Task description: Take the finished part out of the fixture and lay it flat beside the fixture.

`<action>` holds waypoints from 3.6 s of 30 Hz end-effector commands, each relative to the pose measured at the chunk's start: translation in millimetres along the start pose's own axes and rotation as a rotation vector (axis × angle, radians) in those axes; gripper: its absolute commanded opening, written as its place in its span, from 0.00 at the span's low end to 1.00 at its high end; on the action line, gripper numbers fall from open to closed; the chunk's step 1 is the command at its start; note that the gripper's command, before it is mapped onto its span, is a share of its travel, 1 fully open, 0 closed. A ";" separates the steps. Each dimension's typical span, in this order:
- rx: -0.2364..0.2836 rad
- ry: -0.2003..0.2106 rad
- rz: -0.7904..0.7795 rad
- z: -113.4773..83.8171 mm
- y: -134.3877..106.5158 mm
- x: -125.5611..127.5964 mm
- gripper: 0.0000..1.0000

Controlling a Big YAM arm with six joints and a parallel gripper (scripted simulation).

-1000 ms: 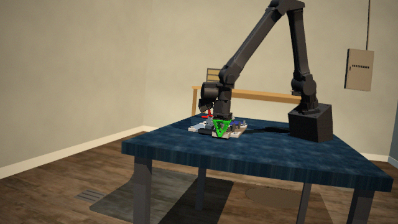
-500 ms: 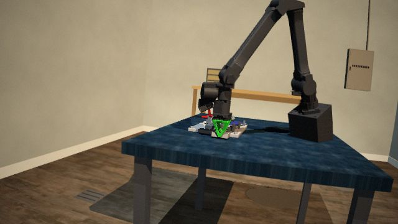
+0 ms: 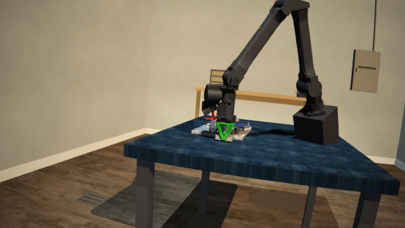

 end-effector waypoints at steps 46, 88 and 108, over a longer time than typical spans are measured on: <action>-0.016 0.016 0.004 2.1 5.8 9.7 0.00; -0.025 0.025 0.002 0.6 11.7 16.1 0.00; -0.025 0.025 0.002 0.4 12.3 16.7 0.00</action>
Point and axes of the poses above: the point where the finger pads meet when closed, its own z axis out along the fingers, its own x axis across the jaws, y = z × x, the point moved 2 cm from there along -z, back along the fingers, and after that the axes turned 14 degrees about z, right-handed, at the moved point
